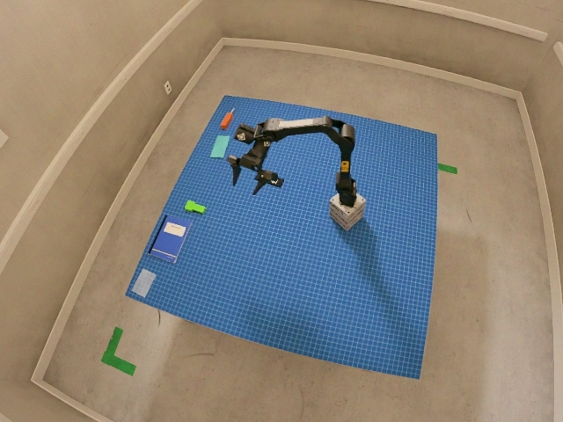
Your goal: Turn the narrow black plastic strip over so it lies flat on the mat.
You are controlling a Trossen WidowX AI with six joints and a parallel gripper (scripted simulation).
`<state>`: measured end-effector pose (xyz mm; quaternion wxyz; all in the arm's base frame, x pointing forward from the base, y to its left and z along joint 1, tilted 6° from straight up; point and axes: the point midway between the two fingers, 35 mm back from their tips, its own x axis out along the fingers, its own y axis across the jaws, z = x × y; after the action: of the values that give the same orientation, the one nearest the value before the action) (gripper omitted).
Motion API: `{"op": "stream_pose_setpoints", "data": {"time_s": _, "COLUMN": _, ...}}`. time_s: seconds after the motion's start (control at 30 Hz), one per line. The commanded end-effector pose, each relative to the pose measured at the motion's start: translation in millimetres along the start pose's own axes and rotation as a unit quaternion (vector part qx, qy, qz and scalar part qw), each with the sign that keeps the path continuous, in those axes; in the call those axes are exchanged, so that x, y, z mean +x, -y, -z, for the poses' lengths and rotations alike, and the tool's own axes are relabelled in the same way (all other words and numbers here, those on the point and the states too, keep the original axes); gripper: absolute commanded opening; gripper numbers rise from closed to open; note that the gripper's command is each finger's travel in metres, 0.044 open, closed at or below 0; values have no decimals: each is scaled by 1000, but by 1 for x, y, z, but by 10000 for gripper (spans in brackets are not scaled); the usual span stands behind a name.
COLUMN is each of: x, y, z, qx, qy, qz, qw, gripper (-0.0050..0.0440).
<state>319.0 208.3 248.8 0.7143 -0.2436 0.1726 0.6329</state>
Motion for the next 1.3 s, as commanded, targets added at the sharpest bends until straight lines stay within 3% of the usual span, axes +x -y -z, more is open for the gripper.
{"op": "stream_pose_setpoints", "data": {"time_s": 0.0, "x": -5, "y": 0, "z": -8, "qx": -10, "qy": 5, "qz": 8, "qw": 1000, "gripper": 400}}
{"op": "stream_pose_setpoints", "data": {"time_s": 0.03, "x": -5, "y": 0, "z": -8, "qx": -10, "qy": 5, "qz": 8, "qw": 1000, "gripper": 400}}
{"op": "stream_pose_setpoints", "data": {"time_s": 0.07, "x": -5, "y": 1, "z": -7, "qx": -8, "qy": 4, "qz": 8, "qw": 1000, "gripper": 440}}
{"op": "stream_pose_setpoints", "data": {"time_s": 0.13, "x": -2, "y": 6, "z": 4, "qx": 13, "qy": -9, "qz": 11, "qw": 1000, "gripper": 440}}
{"op": "stream_pose_setpoints", "data": {"time_s": 0.23, "x": 1, "y": 26, "z": 44, "qx": 96, "qy": -62, "qz": 39, "qw": 993, "gripper": 440}}
{"op": "stream_pose_setpoints", "data": {"time_s": 0.37, "x": -6, "y": 57, "z": 102, "qx": 208, "qy": -130, "qz": 97, "qw": 965, "gripper": 440}}
{"op": "stream_pose_setpoints", "data": {"time_s": 0.5, "x": -15, "y": 74, "z": 164, "qx": 311, "qy": -191, "qz": 147, "qw": 919, "gripper": 440}}
{"op": "stream_pose_setpoints", "data": {"time_s": 0.53, "x": -15, "y": 76, "z": 171, "qx": 337, "qy": -206, "qz": 157, "qw": 905, "gripper": 440}}
{"op": "stream_pose_setpoints", "data": {"time_s": 0.6, "x": -15, "y": 76, "z": 171, "qx": 337, "qy": -206, "qz": 157, "qw": 905, "gripper": 440}}
{"op": "stream_pose_setpoints", "data": {"time_s": 0.63, "x": -22, "y": 81, "z": 203, "qx": 396, "qy": -240, "qz": 187, "qw": 866, "gripper": 440}}
{"op": "stream_pose_setpoints", "data": {"time_s": 0.67, "x": -29, "y": 83, "z": 228, "qx": 416, "qy": -251, "qz": 202, "qw": 850, "gripper": 440}}
{"op": "stream_pose_setpoints", "data": {"time_s": 0.77, "x": -38, "y": 83, "z": 260, "qx": 473, "qy": -287, "qz": 235, "qw": 799, "gripper": 440}}
{"op": "stream_pose_setpoints", "data": {"time_s": 0.93, "x": -63, "y": 75, "z": 332, "qx": 564, "qy": -344, "qz": 303, "qw": 686, "gripper": 440}}
{"op": "stream_pose_setpoints", "data": {"time_s": 1.0, "x": -68, "y": 72, "z": 344, "qx": 590, "qy": -362, "qz": 323, "qw": 645, "gripper": 440}}
{"op": "stream_pose_setpoints", "data": {"time_s": 1.27, "x": -67, "y": 72, "z": 345, "qx": 591, "qy": -364, "qz": 324, "qw": 643, "gripper": 440}}
